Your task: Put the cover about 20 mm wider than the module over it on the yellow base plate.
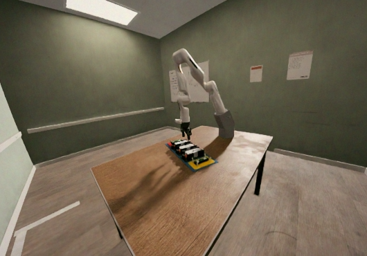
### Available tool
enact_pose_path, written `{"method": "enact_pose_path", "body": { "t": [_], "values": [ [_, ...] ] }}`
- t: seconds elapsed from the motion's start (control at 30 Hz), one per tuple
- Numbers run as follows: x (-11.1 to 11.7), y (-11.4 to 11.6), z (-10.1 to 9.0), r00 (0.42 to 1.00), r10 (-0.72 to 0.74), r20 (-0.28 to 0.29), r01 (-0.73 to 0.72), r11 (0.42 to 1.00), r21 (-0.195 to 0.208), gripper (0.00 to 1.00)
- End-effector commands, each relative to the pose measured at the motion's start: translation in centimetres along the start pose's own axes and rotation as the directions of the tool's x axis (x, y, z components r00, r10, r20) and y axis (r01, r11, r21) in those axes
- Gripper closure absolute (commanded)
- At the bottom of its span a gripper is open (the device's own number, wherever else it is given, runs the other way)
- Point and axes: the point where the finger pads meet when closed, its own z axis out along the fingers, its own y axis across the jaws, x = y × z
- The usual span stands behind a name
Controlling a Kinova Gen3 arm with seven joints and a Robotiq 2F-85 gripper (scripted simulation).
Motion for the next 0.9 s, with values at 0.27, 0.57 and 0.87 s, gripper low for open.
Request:
{"method": "enact_pose_path", "body": {
  "t": [0.27,0.57,0.87],
  "values": [
    [0.1,-0.2,0.4,1.0,0.0,-0.001,0.0,1.0,0.001,0.0],
    [0.1,-0.2,2.2,1.0,0.0,-0.002,0.0,1.0,0.001,0.0],
    [0.1,-0.2,2.5,1.0,0.0,-0.001,0.0,1.0,0.001,0.0]
  ]
}}
